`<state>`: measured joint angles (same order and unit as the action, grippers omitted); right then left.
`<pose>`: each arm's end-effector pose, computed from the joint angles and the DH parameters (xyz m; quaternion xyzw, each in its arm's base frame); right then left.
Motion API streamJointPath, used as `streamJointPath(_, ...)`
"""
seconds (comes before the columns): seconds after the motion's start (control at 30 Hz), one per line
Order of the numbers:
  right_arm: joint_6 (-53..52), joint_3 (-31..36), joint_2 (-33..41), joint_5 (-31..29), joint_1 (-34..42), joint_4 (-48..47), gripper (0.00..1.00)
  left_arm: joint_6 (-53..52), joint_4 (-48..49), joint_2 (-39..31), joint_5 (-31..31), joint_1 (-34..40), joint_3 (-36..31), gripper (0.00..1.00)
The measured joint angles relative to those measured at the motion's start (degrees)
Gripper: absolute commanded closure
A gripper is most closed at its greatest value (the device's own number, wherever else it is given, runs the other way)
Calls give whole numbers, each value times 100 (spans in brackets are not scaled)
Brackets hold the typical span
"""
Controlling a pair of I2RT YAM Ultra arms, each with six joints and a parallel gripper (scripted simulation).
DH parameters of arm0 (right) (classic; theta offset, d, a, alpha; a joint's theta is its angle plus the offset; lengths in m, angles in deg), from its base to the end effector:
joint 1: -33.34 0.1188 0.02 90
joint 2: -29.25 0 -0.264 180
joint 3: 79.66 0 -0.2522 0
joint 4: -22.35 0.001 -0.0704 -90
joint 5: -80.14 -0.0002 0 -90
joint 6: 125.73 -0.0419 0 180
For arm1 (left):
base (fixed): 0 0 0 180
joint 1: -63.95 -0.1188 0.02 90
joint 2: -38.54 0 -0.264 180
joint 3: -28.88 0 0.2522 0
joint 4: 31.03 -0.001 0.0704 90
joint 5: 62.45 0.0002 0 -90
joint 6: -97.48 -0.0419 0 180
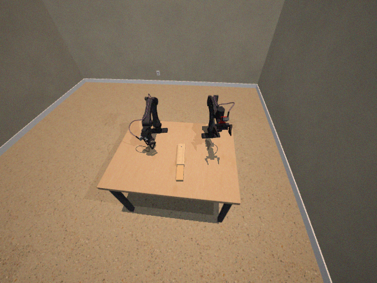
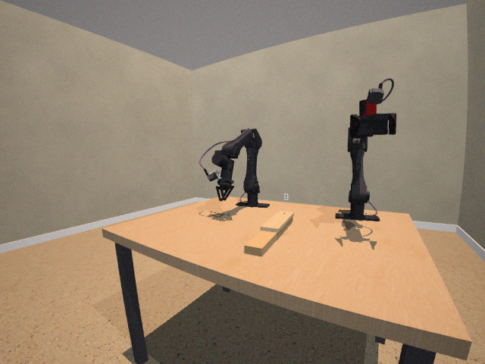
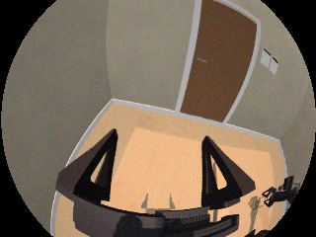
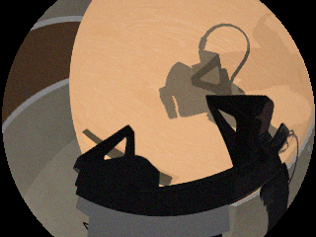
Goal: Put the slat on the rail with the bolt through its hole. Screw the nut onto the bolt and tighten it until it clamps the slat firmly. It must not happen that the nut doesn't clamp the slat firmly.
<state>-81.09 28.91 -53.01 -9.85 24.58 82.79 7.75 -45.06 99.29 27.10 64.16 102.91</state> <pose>0.2651 -0.0398 0.2266 0.4488 0.8787 0.0512 0.1545 0.2487 0.0004 0.4054 -0.0031 0.7117 -0.0001 0.7025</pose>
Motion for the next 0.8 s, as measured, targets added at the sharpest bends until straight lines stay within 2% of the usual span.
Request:
streamJointPath(0.5,-984,33,-498,0,-197,1040,0,0,0,0,0,0,0,0)
streamJointPath(0.8,-1163,76,-518,0,-225,1226,0,0,0,0,0,0,0,0)
